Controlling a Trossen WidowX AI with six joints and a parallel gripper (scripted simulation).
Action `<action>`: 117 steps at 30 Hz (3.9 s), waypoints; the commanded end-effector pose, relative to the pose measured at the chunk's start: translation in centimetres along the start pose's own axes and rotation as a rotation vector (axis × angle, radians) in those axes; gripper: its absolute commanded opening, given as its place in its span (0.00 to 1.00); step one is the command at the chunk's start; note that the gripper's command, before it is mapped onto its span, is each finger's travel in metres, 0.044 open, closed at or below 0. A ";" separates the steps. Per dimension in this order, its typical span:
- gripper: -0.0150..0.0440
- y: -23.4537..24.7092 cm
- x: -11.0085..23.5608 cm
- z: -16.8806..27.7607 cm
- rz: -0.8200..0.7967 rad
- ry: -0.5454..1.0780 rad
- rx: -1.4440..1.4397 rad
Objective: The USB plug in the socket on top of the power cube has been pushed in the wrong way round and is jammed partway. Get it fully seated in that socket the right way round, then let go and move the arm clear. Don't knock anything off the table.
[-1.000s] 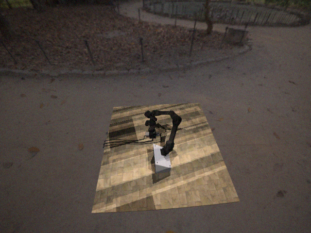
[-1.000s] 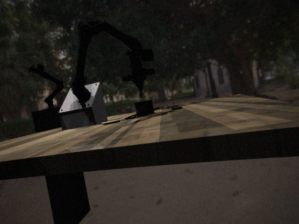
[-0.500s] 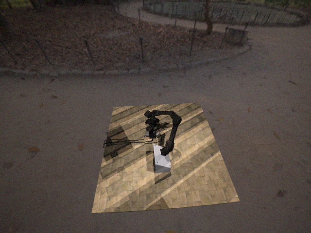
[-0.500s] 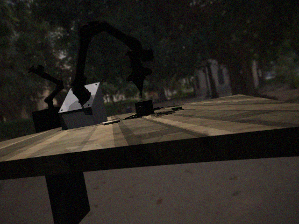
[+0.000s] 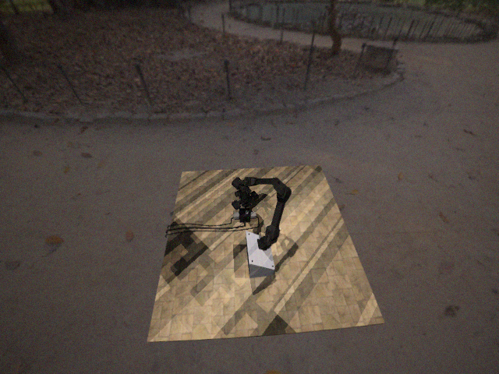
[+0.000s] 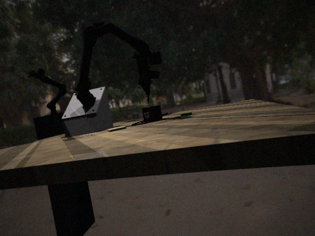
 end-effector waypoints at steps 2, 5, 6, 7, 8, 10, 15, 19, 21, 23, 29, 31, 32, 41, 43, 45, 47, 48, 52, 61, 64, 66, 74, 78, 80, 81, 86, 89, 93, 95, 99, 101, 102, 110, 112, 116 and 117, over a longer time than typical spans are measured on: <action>0.25 0.0 -0.1 0.0 0.000 0.002 -0.116; 0.25 0.0 -0.1 0.0 0.000 0.002 -0.195; 0.25 0.0 -0.1 0.0 0.000 0.002 -0.221; 0.25 0.0 -0.1 0.0 0.000 0.002 -0.247; 0.25 0.0 -0.1 0.0 0.000 0.002 -0.273; 0.25 0.0 -0.1 0.0 0.000 0.002 -0.326; 0.25 0.0 -0.1 0.0 0.000 0.002 -0.457; 0.25 0.0 -0.1 0.0 0.000 0.002 -0.561; 0.25 0.0 -0.1 0.0 0.000 0.002 -0.614; 0.25 0.0 -0.1 0.0 0.000 0.002 -0.666; 0.25 0.0 -0.1 0.0 0.000 0.002 -0.823; 0.25 0.0 -0.1 0.0 0.000 0.002 -0.875; 0.25 0.0 -0.1 0.0 0.000 0.002 -0.902; 0.25 0.0 -0.1 0.0 0.001 0.002 -1.137; 0.25 0.0 -0.1 0.0 0.001 0.002 -1.189; 0.25 0.0 -0.1 0.0 0.001 0.002 -1.242; 0.25 0.0 -0.1 0.0 0.001 0.002 -1.294; 0.25 0.0 -0.1 0.0 0.001 0.002 -1.320; 0.25 0.0 -0.1 0.0 0.001 0.002 -1.425; 0.25 0.0 -0.1 0.0 0.001 0.002 -1.661; 0.25 0.0 -0.1 0.0 0.001 0.002 -1.739; 0.25 0.0 -0.1 0.0 0.002 0.002 -1.792; 0.25 0.0 -0.1 0.0 0.002 0.002 -2.001; 0.25 0.0 -0.1 0.0 0.002 0.002 -2.101; 0.25 0.0 -0.1 0.0 0.002 0.002 -2.119; 0.25 0.0 -0.1 0.0 0.002 0.002 -2.119; 0.25 0.0 -0.1 0.0 0.002 0.002 -2.119; 0.25 0.0 -0.1 0.0 0.002 0.002 -2.119; 0.25 0.0 0.0 0.0 0.002 0.000 -2.114; 0.25 0.0 0.0 0.0 0.005 -0.002 -2.112; 0.25 0.0 -0.1 0.0 0.010 -0.004 -2.112; 0.25 0.0 -0.1 0.0 0.013 -0.005 -2.113; 0.25 0.0 -0.1 0.0 0.014 -0.006 -2.113; 0.25 0.0 -0.2 0.1 0.025 -0.010 -2.113; 0.25 0.0 -0.2 0.1 0.028 -0.011 -2.113; 0.25 0.0 -0.3 0.1 0.033 -0.013 -2.113; 0.25 0.0 -0.3 0.1 0.034 -0.014 -2.113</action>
Point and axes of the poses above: the point midway between the two fingers, 35 mm back from their tips, its own x axis back along the fingers, its own y axis across the jaws, z = x × y, the point moved 6 cm from there along x, back along the fingers, and after that the axes turned 6 degrees about x, right-handed, at the moved point
